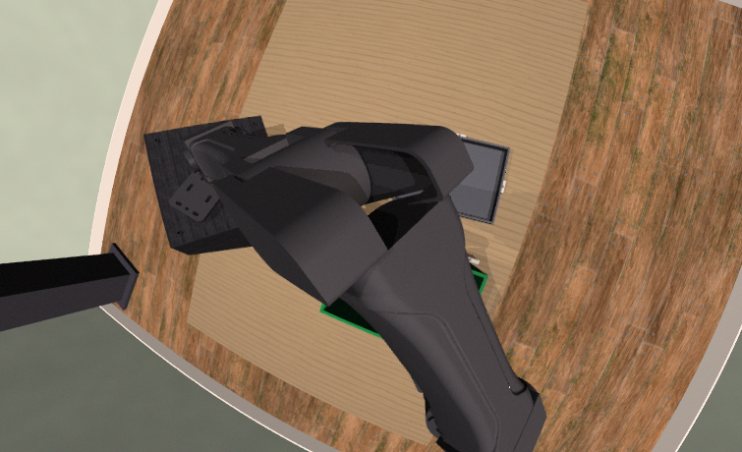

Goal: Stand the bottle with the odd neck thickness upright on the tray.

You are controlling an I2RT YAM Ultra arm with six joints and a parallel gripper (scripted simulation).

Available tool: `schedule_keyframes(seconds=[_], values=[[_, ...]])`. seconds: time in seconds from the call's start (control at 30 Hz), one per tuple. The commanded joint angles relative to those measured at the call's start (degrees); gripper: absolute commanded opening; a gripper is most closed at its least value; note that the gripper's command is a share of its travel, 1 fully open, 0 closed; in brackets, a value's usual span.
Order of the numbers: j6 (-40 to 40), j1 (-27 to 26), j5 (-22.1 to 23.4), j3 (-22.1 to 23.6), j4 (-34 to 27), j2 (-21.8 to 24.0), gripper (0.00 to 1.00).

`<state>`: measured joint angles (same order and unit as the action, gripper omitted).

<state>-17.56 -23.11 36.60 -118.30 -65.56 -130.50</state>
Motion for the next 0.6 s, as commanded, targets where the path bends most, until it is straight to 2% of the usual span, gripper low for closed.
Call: schedule_keyframes(seconds=[0.0, 0.57], values=[[0.18, -1.25, -0.20, -1.97, -0.44, -0.67, 0.61], [-0.53, -0.88, -0.34, -1.60, 1.40, -0.75, 0.61]])
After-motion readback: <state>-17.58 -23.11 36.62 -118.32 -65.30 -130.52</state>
